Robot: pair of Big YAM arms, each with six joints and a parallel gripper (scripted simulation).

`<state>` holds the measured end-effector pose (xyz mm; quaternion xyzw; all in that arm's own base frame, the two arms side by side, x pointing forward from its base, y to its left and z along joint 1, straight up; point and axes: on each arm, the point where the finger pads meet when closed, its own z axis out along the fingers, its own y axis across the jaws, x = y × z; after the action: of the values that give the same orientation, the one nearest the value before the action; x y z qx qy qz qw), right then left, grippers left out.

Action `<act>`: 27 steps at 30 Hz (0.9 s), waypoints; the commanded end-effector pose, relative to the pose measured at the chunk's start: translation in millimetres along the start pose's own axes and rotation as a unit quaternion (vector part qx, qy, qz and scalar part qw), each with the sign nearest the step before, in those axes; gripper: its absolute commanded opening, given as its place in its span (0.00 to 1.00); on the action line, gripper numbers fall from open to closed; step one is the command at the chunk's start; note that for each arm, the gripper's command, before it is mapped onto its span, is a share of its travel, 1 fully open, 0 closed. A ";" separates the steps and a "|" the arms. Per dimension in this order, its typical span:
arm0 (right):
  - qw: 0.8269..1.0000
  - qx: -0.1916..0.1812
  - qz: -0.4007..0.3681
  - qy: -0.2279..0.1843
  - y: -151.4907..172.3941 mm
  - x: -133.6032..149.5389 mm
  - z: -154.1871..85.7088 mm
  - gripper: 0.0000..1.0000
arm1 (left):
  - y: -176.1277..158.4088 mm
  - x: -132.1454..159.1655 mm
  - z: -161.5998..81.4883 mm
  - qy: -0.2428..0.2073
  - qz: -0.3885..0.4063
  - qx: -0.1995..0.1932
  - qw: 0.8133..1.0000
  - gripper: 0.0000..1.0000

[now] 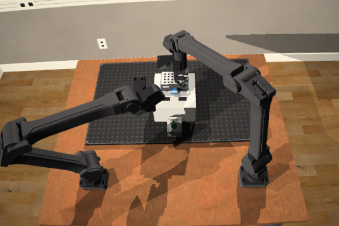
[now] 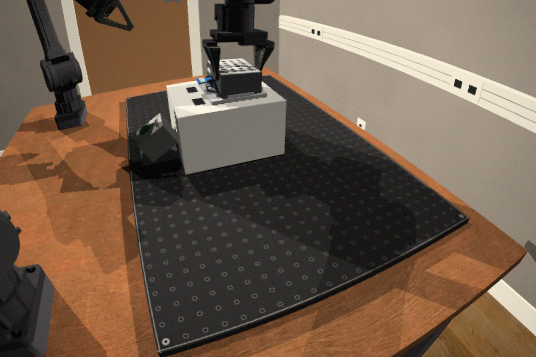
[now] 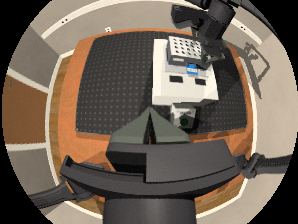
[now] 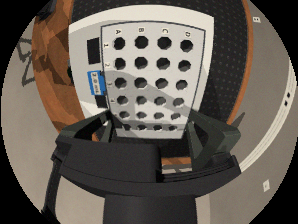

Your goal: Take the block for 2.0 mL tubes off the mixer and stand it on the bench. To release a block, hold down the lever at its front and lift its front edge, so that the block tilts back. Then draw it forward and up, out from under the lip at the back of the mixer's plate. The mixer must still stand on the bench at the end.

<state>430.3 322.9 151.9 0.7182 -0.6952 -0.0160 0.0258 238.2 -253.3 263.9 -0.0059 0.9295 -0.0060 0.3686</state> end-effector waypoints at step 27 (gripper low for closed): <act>0.999 0.012 -0.027 -0.014 3.1 -19.2 -14.6 0.00 | 126.4 -25.8 -0.1 0.196 0.017 -0.004 0.980 0.00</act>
<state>430.3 322.9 151.9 0.7182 -0.6952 -0.0159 0.0258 243.4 -137.4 260.5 0.0007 0.9825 -0.0014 0.1861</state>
